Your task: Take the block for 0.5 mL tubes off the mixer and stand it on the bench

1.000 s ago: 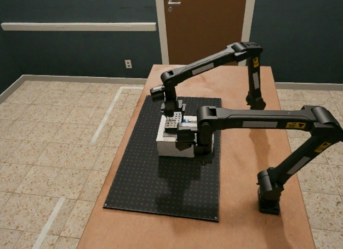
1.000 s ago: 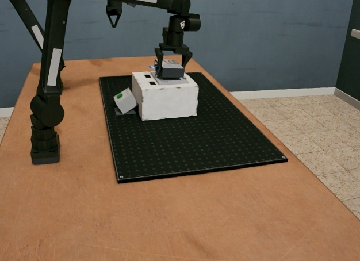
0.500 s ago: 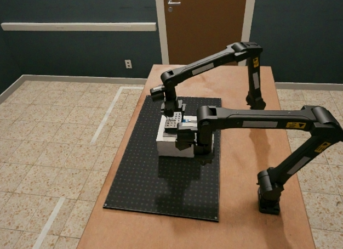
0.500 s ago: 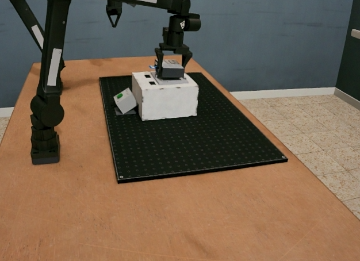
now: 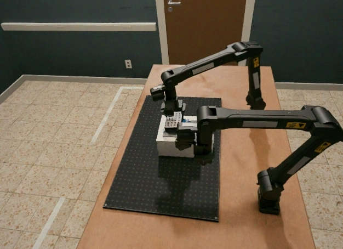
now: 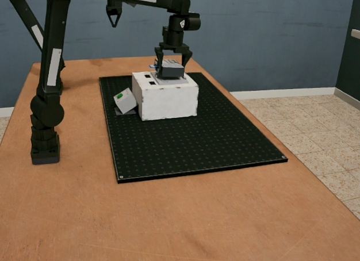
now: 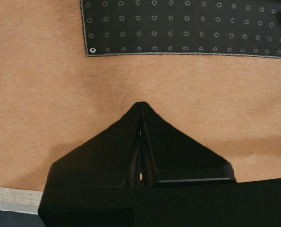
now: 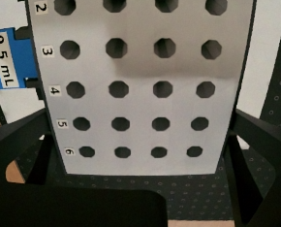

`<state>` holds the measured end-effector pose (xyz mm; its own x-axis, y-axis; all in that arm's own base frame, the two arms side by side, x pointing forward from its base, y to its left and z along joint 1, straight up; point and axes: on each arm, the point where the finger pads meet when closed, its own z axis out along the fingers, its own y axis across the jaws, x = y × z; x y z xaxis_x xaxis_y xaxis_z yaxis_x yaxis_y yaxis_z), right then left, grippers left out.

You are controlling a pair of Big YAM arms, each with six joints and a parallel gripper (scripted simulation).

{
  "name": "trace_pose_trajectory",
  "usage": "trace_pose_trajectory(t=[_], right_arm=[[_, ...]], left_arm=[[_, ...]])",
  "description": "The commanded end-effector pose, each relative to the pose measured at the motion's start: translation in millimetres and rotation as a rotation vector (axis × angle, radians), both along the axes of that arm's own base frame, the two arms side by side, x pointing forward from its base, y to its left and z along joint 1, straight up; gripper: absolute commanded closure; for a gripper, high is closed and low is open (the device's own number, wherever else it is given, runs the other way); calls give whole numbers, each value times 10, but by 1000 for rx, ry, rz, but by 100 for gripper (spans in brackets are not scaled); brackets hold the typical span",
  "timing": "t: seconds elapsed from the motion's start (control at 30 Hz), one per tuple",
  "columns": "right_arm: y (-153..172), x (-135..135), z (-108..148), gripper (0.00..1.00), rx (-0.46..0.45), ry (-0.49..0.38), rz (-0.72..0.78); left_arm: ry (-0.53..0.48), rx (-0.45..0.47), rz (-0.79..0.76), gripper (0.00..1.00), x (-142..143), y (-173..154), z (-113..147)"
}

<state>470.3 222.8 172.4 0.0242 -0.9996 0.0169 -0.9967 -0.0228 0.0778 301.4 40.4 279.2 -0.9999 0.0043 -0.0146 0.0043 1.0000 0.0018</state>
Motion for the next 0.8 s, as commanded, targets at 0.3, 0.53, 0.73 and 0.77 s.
trace_pose_trajectory(t=[0.3,0.53,0.73,0.77], right_arm=[[170,233,571,100,60,-123,-8],[192,270,510,100,61,-124,-7],[193,278,516,100,63,-128,-7],[188,272,535,100,64,-131,-7]], left_arm=[[-32,5,-19,100,35,-26,114],[-59,9,-19,100,92,-18,223],[-63,10,-19,100,99,-16,239],[-64,10,-19,100,101,-16,243]])
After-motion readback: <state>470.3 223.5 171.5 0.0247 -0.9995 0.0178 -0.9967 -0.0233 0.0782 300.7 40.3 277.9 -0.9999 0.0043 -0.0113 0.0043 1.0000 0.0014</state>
